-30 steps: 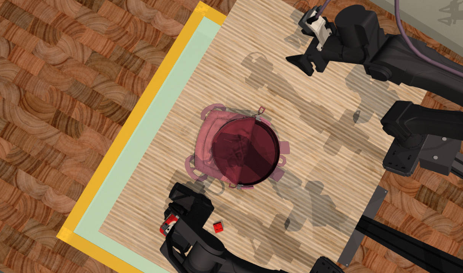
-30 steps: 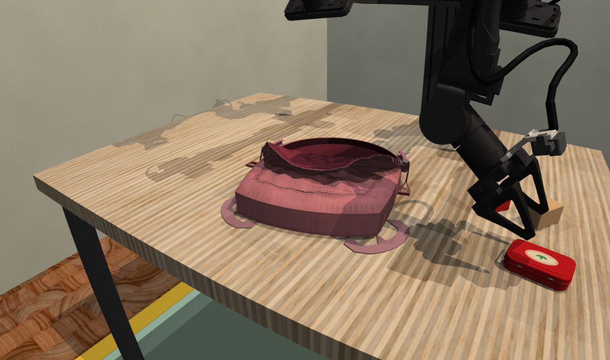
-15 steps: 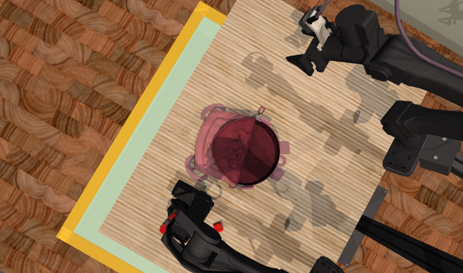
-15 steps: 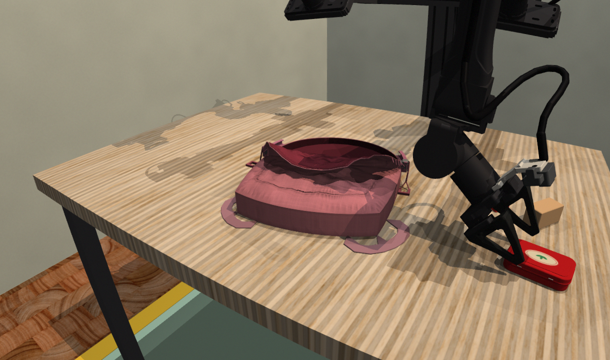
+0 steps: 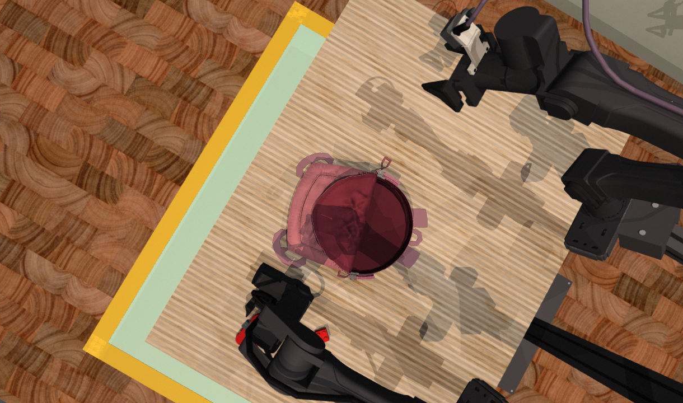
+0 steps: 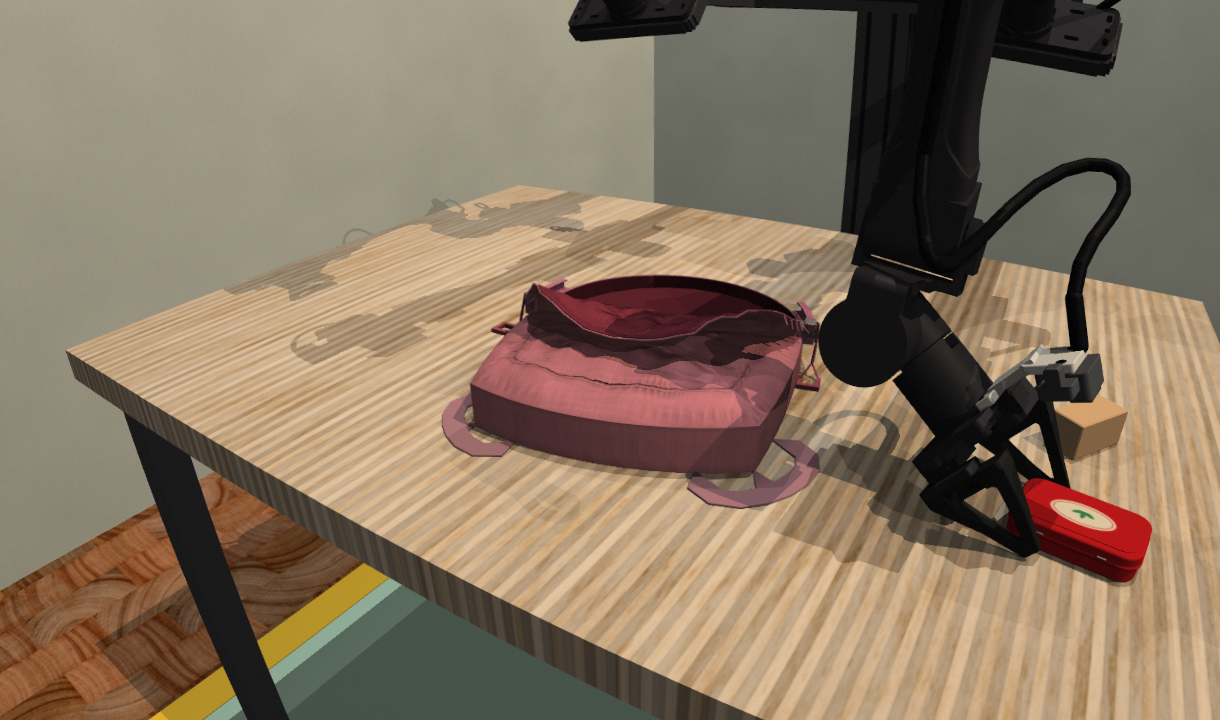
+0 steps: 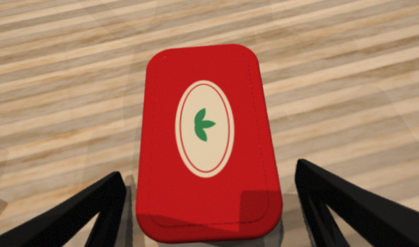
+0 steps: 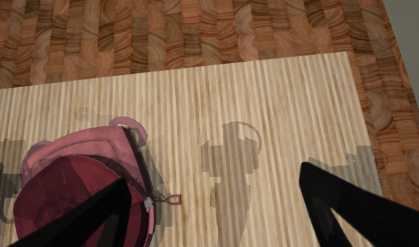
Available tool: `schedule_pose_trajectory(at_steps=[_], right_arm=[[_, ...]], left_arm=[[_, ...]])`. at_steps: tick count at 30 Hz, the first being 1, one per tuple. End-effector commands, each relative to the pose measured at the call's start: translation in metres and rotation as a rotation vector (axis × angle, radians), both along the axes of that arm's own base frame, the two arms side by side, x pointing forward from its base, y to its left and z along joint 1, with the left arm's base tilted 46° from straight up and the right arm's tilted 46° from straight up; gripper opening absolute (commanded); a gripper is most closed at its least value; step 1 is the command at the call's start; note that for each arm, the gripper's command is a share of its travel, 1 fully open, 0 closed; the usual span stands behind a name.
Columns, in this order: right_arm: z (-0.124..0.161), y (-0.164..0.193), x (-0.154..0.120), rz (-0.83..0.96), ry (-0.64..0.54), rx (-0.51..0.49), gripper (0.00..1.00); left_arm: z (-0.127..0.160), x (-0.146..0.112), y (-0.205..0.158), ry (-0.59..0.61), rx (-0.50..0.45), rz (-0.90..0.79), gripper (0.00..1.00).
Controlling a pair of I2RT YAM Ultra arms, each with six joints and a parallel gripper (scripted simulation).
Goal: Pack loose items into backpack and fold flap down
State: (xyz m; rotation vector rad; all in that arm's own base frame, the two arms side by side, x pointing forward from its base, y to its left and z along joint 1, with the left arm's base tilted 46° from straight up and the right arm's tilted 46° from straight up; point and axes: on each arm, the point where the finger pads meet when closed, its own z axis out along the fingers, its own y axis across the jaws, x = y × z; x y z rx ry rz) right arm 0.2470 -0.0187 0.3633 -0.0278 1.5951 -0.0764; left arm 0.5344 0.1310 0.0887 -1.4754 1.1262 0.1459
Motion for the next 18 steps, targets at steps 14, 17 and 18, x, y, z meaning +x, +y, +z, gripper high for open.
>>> schedule_pose_trajectory(at_steps=[14, 17, 18], right_arm=[[0.0153, -0.0015, -0.0004, -0.003, -0.027, -0.008, 0.9], [0.0155, -0.0016, -0.0003, -0.003, -0.027, -0.008, 0.9], [0.0156, -0.0017, -0.0002, -0.003, -0.027, -0.008, 0.9]], left_arm=[[0.0071, 0.0023, -0.0024, -0.006, 0.0, -0.002, 0.83], [0.0073, 0.0025, -0.0025, -0.006, 0.0, -0.002, 0.83], [0.0073, 0.0025, -0.0025, -0.006, 0.0, -0.002, 0.83]])
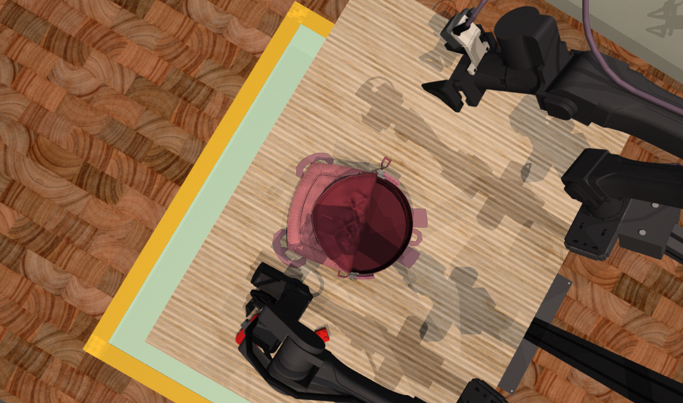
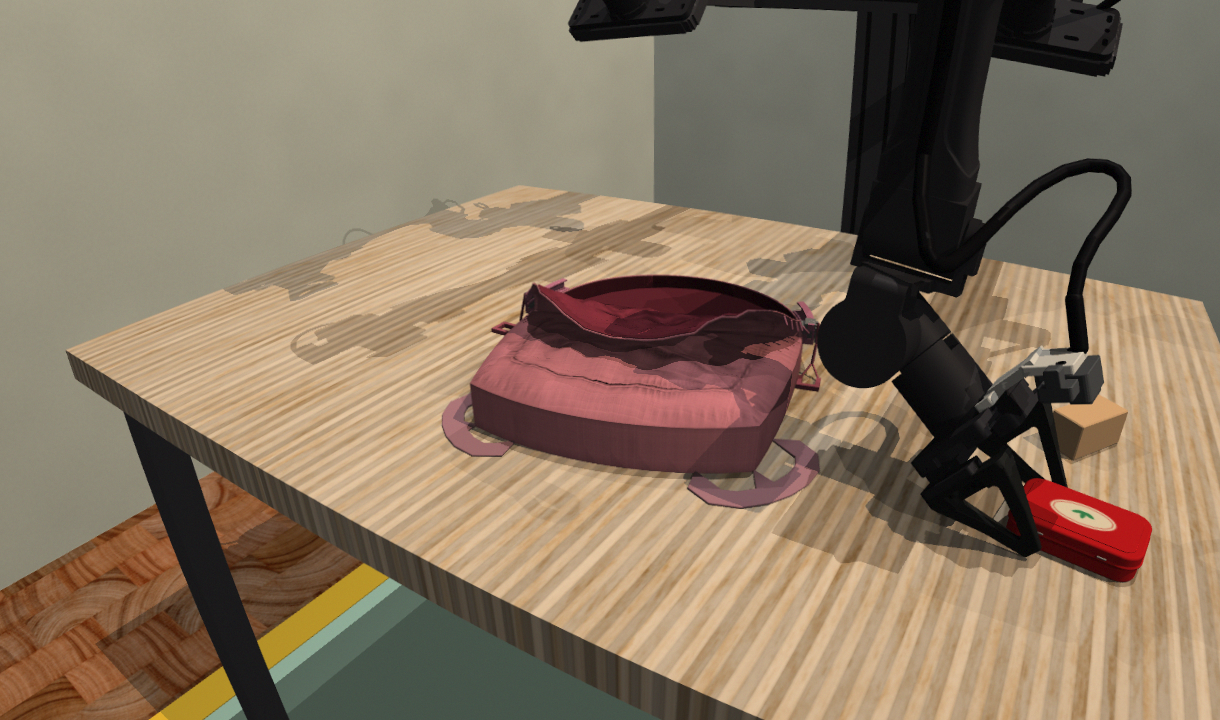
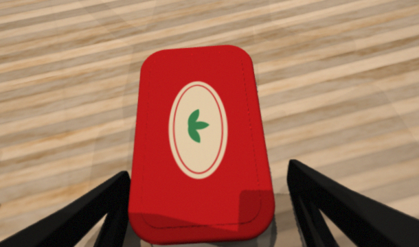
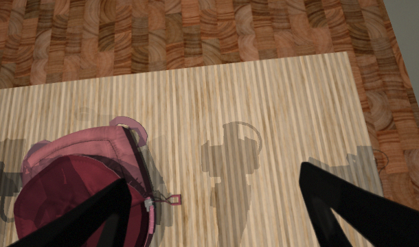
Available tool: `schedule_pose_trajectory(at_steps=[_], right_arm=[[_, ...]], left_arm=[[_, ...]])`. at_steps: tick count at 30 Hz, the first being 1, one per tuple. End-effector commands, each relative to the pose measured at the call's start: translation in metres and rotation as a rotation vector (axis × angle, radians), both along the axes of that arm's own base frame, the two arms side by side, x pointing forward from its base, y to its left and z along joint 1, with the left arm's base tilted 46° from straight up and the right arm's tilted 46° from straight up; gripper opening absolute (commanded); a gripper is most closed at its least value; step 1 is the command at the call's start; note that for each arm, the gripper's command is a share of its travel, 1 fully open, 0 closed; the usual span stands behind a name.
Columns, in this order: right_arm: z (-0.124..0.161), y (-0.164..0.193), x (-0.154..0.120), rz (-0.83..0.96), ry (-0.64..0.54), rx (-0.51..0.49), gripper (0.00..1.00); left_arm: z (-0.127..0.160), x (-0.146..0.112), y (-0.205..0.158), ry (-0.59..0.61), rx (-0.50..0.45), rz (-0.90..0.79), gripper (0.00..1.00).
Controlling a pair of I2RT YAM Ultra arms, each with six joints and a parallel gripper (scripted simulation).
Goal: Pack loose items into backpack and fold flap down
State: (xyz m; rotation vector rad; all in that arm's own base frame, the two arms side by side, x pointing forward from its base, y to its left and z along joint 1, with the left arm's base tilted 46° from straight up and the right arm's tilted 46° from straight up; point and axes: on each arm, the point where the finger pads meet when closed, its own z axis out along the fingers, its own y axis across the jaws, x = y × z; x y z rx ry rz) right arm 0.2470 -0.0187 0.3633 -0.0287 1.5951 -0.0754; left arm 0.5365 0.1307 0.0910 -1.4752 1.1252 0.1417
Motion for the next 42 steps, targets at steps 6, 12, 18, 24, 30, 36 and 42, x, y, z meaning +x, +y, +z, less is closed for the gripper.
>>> schedule_pose_trajectory(at_steps=[6, 12, 18, 24, 30, 36, 42], right_arm=[[0.016, -0.002, 0.0, -0.004, -0.027, -0.008, 0.9], [0.016, -0.002, 0.0, -0.004, -0.027, -0.008, 0.9], [0.017, -0.002, 0.001, -0.004, -0.027, -0.008, 0.9], [0.017, -0.002, 0.001, -0.004, -0.027, -0.008, 0.9], [0.017, -0.002, 0.001, -0.004, -0.027, -0.008, 0.9], [0.018, -0.002, 0.002, -0.004, -0.027, -0.008, 0.9], [0.018, -0.002, 0.002, -0.004, -0.027, -0.008, 0.9]], left_arm=[[0.005, 0.001, -0.002, -0.002, 0.001, 0.0, 0.75], [0.006, 0.001, -0.002, -0.002, 0.001, 0.0, 0.66], [0.006, 0.001, -0.003, -0.003, 0.001, 0.0, 0.58], [0.006, 0.002, -0.003, -0.003, 0.001, 0.0, 0.58], [0.006, 0.002, -0.003, -0.003, 0.001, 0.0, 0.58], [0.021, -0.018, -0.008, 0.008, 0.002, -0.001, 0.58], [0.041, -0.04, -0.01, 0.007, 0.002, -0.001, 0.58]])
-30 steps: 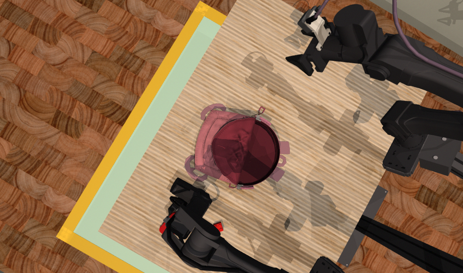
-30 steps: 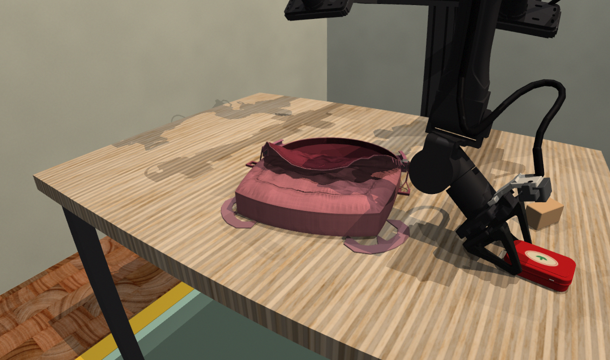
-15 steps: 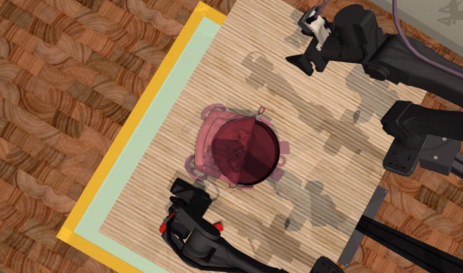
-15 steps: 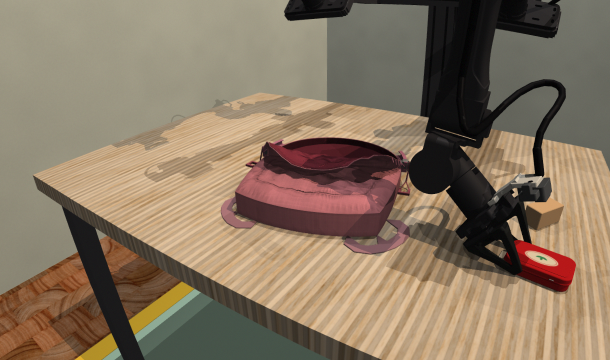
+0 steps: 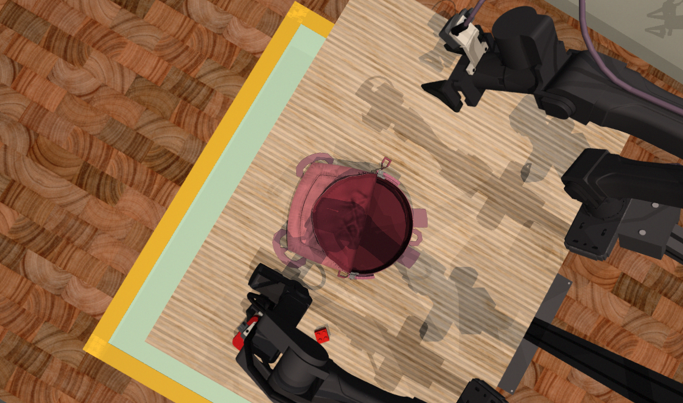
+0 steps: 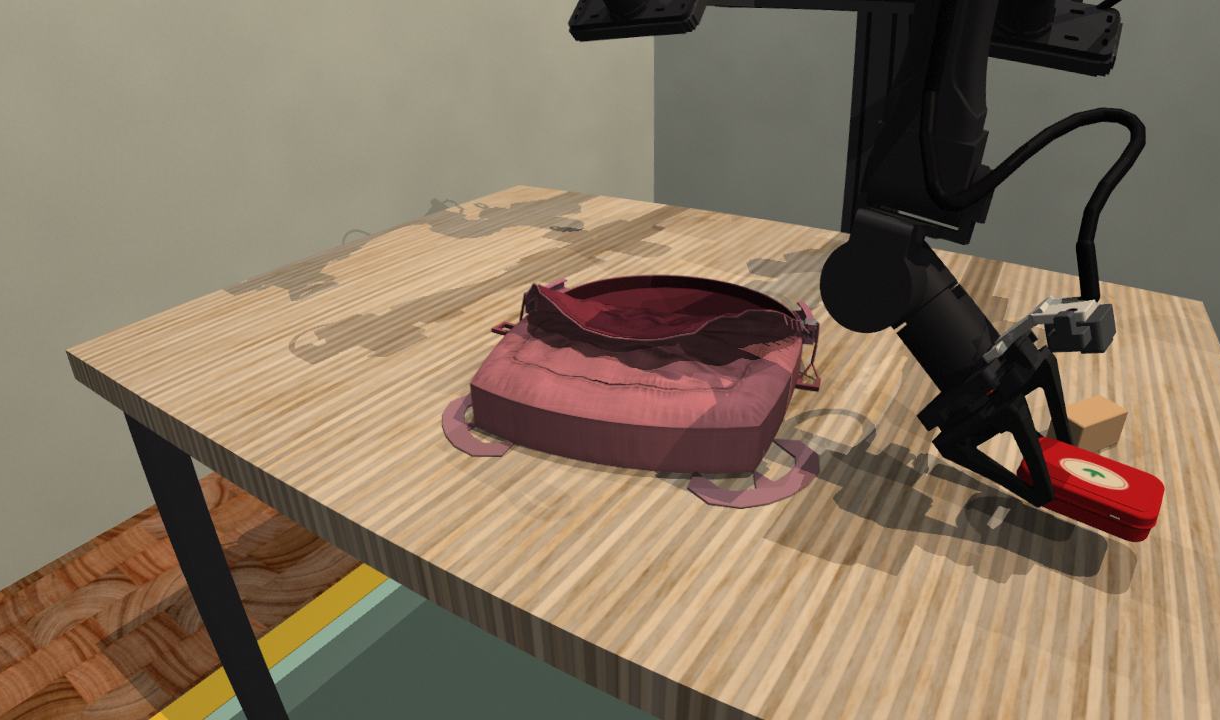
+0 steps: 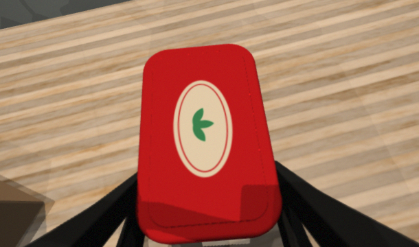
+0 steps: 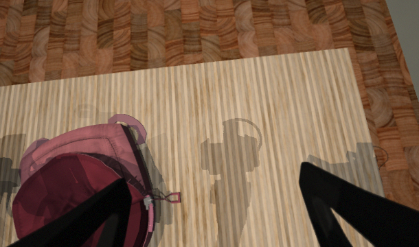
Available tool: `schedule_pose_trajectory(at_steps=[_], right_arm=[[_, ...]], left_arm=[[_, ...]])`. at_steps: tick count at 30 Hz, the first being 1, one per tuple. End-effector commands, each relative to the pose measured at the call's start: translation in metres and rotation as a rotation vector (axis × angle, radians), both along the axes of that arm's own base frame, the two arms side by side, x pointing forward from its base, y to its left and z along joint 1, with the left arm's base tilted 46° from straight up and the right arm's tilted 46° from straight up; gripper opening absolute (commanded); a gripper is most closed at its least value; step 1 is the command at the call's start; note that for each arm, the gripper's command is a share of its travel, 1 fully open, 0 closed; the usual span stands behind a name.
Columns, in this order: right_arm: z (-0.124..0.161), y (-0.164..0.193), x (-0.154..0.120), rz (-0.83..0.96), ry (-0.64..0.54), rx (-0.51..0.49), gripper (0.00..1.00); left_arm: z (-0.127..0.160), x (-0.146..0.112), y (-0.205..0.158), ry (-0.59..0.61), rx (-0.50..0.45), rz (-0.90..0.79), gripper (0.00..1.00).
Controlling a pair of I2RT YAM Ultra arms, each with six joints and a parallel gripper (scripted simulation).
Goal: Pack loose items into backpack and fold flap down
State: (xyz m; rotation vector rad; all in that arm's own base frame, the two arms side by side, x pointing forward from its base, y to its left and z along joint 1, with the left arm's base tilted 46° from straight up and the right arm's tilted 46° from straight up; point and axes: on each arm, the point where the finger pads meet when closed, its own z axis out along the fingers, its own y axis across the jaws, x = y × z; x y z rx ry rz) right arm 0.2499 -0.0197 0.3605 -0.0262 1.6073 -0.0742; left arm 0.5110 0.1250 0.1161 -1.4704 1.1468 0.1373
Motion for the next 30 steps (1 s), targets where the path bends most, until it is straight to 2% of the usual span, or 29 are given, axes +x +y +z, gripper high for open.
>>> schedule_pose_trajectory(at_steps=[1, 18, 19, 20, 22, 24, 30], right_arm=[[0.021, -0.001, -0.001, -0.003, -0.039, -0.01, 0.9], [0.022, 0.0, 0.0, -0.003, -0.039, -0.01, 0.9], [0.022, 0.0, 0.0, -0.003, -0.039, -0.01, 0.9], [0.022, 0.0, 0.0, -0.003, -0.039, -0.01, 0.9], [0.022, 0.0, 0.0, -0.003, -0.039, -0.01, 0.9], [0.022, 0.0, 0.0, -0.003, -0.039, -0.01, 0.9], [0.022, 0.0, 0.0, -0.003, -0.039, -0.01, 0.9]], left_arm=[[0.019, -0.018, -0.005, -0.004, 0.006, 0.015, 0.58], [0.063, -0.066, -0.006, -0.004, 0.007, 0.02, 0.58], [0.067, -0.064, -0.004, -0.017, 0.006, 0.024, 0.58], [0.051, -0.064, -0.003, 0.023, 0.009, 0.026, 0.58], [0.051, -0.064, -0.003, 0.023, 0.009, 0.026, 0.58], [0.054, -0.045, 0.002, -0.037, 0.004, 0.035, 0.58], [0.019, -0.015, 0.007, -0.024, 0.009, 0.026, 0.58]])
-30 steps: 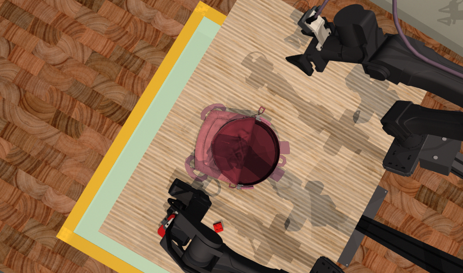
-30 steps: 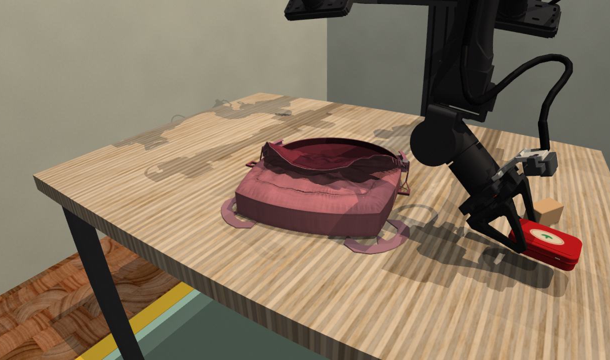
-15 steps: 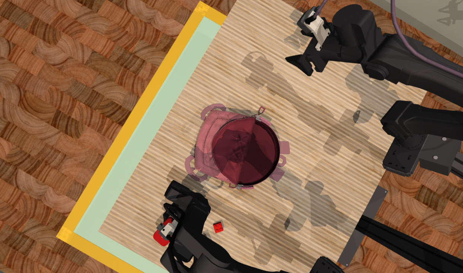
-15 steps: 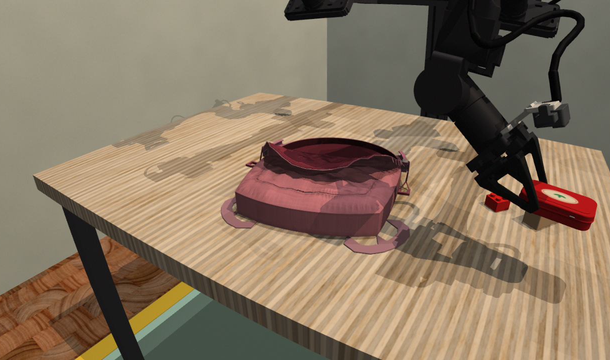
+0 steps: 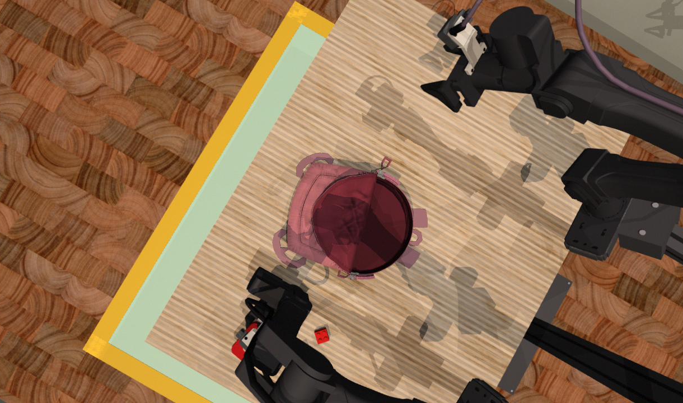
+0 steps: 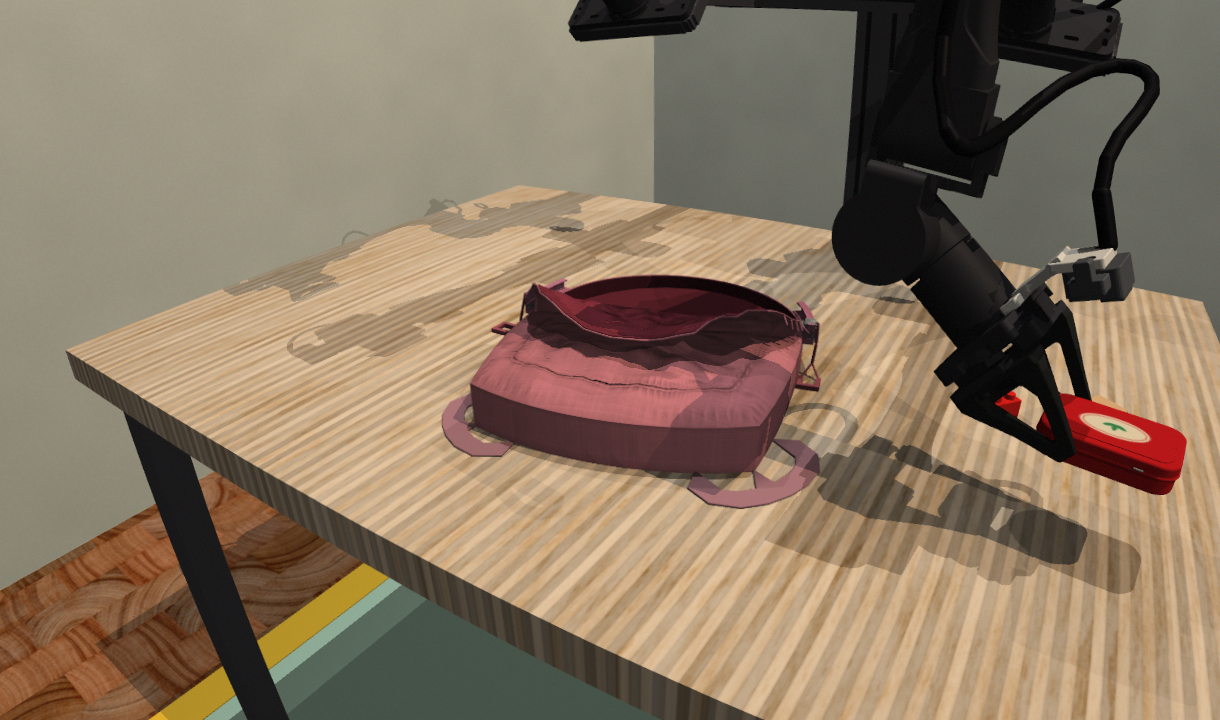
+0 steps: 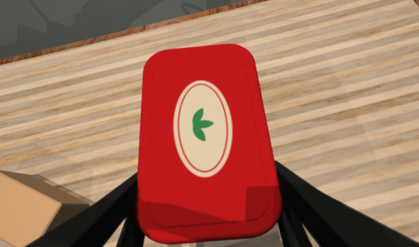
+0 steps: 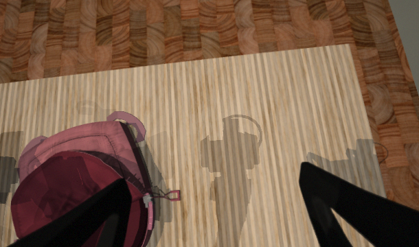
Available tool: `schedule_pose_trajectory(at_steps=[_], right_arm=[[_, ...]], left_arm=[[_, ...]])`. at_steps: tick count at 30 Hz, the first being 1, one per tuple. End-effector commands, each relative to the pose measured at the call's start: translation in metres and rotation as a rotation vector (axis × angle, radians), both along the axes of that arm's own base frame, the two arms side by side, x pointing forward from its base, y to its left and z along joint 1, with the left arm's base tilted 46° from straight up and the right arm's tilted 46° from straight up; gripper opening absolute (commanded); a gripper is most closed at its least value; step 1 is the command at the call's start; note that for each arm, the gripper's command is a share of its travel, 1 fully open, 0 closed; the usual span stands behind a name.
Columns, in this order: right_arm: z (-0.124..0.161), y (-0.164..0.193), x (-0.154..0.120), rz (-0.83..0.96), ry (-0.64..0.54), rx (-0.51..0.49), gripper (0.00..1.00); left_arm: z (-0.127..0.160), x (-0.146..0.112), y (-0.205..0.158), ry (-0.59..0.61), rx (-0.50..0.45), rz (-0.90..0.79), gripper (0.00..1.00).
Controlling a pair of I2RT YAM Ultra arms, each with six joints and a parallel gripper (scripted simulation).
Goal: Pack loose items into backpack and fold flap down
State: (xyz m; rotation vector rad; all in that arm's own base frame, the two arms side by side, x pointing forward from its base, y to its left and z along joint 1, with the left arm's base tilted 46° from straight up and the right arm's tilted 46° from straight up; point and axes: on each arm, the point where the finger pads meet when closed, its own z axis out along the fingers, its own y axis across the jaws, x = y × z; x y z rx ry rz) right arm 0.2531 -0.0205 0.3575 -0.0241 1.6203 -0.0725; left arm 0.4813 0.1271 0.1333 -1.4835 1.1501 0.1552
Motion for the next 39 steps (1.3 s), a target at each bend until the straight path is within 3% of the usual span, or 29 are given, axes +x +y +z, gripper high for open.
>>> schedule_pose_trajectory(at_steps=[1, 23, 26, 27, 32, 33, 39], right_arm=[[0.025, 0.001, -0.003, -0.002, -0.052, -0.013, 0.9], [0.025, 0.002, -0.003, -0.002, -0.052, -0.013, 0.9], [0.025, 0.002, -0.003, -0.002, -0.052, -0.013, 0.9], [0.025, 0.002, -0.003, -0.002, -0.052, -0.013, 0.9], [0.025, 0.002, -0.003, -0.002, -0.052, -0.013, 0.9], [0.025, 0.002, -0.003, -0.002, -0.052, -0.013, 0.9], [0.025, 0.002, -0.003, -0.002, -0.052, -0.013, 0.9]], left_arm=[[0.0, 0.015, 0.006, -0.039, 0.017, 0.018, 0.58], [-0.037, 0.053, 0.009, -0.039, 0.017, 0.016, 0.58], [-0.037, 0.054, 0.008, -0.039, 0.017, 0.013, 0.58], [-0.026, 0.056, 0.004, -0.053, 0.01, -0.001, 0.58], [-0.031, 0.052, 0.006, -0.027, 0.017, 0.009, 0.58], [-0.031, 0.052, 0.006, -0.029, 0.017, 0.01, 0.79], [-0.028, 0.054, 0.007, -0.036, 0.017, 0.01, 0.79]])
